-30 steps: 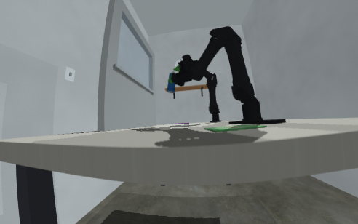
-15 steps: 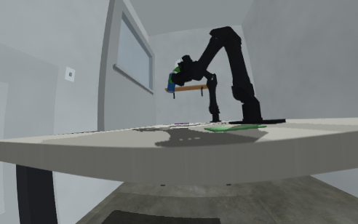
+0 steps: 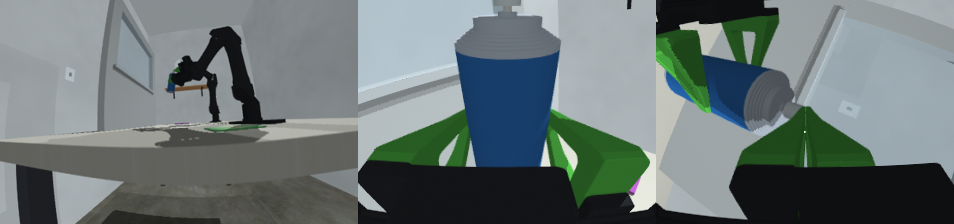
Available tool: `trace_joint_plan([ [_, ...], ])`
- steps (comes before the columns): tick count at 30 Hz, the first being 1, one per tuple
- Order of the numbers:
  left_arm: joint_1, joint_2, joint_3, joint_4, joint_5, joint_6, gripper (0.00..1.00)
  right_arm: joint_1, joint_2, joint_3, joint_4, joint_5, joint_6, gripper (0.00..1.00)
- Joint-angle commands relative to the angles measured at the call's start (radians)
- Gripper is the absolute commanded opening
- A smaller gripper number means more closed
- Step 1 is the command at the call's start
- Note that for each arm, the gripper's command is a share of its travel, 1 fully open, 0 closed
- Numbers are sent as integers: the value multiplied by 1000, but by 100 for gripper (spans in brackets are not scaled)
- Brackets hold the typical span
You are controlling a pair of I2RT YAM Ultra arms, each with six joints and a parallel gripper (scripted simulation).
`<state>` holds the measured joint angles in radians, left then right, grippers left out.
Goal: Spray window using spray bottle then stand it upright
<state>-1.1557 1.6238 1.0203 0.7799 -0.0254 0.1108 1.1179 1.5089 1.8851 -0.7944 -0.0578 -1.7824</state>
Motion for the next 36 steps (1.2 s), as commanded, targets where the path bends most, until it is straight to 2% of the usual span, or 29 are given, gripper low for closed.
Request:
trace_joint_plan([
  [1,-2,-21,57,74,1,-3,0,-7,-11,12,-4,-8,1,0],
  [3,-5,-23,64,75,1,-6,0,-17,-38,-35,-7,-8,1,0],
  [34,-5,-38,59,76,4,2,0,-11,-55,-105,35,-13,-2,0],
  [35,-5,-38,59,76,4,2,0,-10,-11,-81,36,-14,-1,0],
  [36,-5,-38,59,76,5,2,0,-17,0,-112,34,-14,-1,0],
])
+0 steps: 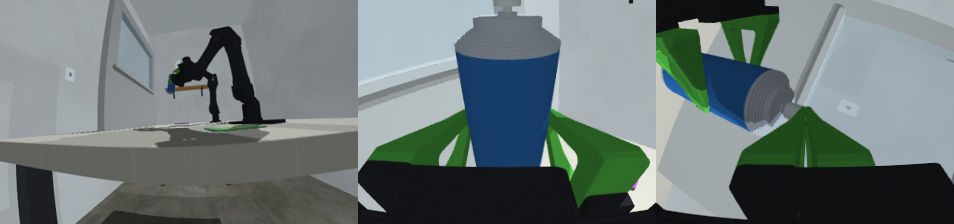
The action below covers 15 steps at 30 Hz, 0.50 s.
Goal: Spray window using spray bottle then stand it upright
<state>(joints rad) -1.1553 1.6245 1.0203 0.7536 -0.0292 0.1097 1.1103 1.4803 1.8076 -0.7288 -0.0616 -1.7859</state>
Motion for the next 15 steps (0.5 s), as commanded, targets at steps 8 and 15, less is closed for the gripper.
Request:
trace_joint_plan([
  [8,-5,-40,58,102,8,3,0,-13,2,-46,-20,-13,0,0],
  [15,-5,-41,57,101,8,4,0,-17,-18,-59,-12,-14,0,0],
])
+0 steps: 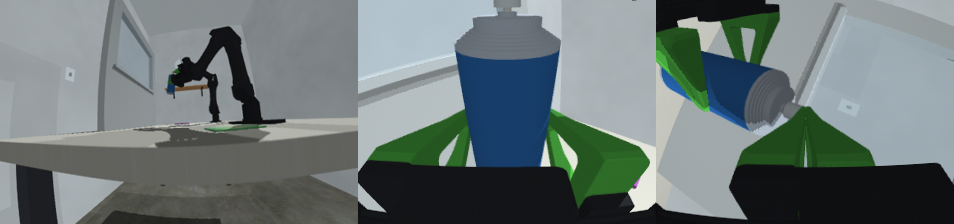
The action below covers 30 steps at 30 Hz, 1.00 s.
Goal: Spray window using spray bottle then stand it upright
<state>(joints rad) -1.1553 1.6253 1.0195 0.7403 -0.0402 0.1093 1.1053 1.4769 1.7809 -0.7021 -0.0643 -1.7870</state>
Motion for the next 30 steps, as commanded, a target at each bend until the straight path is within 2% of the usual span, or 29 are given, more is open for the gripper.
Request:
trace_joint_plan([
  [1,-3,-31,52,112,19,4,0,7,-6,-36,-40,-13,0,0],
  [30,-5,-57,52,115,18,7,0,-11,-16,-110,-6,-28,-1,0],
])
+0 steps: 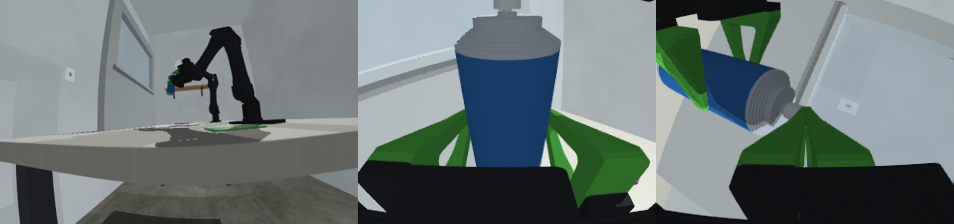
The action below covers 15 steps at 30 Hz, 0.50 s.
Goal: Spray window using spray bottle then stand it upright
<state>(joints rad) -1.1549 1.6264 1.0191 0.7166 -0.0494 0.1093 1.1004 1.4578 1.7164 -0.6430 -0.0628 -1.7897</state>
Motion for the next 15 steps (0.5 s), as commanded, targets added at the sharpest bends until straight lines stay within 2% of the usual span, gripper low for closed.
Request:
trace_joint_plan([
  [1,-5,-58,52,138,28,7,0,-4,-2,-50,-65,-30,2,0],
  [15,-9,-60,50,137,27,9,0,0,-7,-57,-64,-36,2,0],
])
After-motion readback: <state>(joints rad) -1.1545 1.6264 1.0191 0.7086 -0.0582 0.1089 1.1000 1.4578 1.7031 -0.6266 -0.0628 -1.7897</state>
